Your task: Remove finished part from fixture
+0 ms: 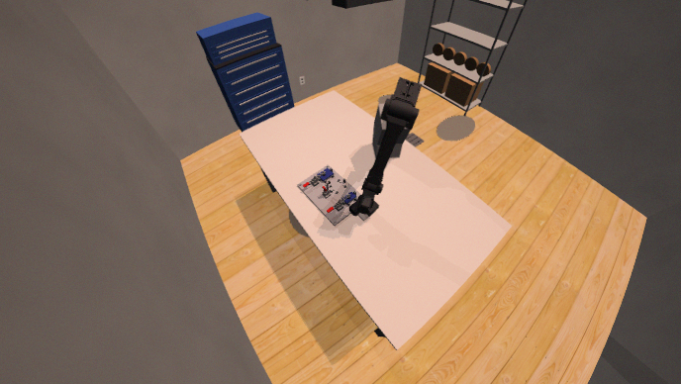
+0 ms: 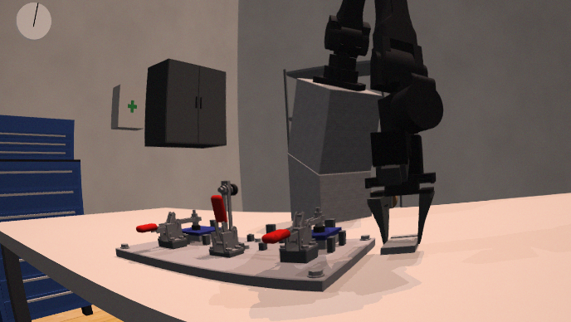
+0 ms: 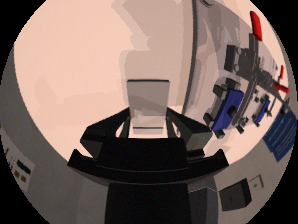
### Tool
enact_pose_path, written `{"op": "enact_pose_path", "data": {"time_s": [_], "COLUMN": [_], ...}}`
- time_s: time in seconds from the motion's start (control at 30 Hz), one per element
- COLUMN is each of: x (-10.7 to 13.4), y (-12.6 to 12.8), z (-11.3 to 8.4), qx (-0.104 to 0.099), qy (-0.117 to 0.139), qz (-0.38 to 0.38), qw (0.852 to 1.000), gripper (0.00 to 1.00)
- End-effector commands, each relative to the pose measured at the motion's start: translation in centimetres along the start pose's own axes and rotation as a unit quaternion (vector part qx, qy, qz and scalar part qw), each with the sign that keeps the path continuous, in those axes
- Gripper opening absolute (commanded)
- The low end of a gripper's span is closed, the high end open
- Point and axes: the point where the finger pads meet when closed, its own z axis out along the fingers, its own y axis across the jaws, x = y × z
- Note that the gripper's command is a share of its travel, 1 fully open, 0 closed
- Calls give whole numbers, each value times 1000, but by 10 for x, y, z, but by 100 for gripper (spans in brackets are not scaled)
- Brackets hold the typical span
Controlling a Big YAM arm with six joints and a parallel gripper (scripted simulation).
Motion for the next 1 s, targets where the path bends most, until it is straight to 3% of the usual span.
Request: {"op": "enact_pose_path", "data": {"time_s": [0.0, 0.97], "x": [-5, -2], "y": [6, 3], "z": [-1, 1], "qx": [-4, -2], "qy": [-7, -4], "qz": [3, 4], "qw": [1000, 1000], "gripper": [0, 0]}}
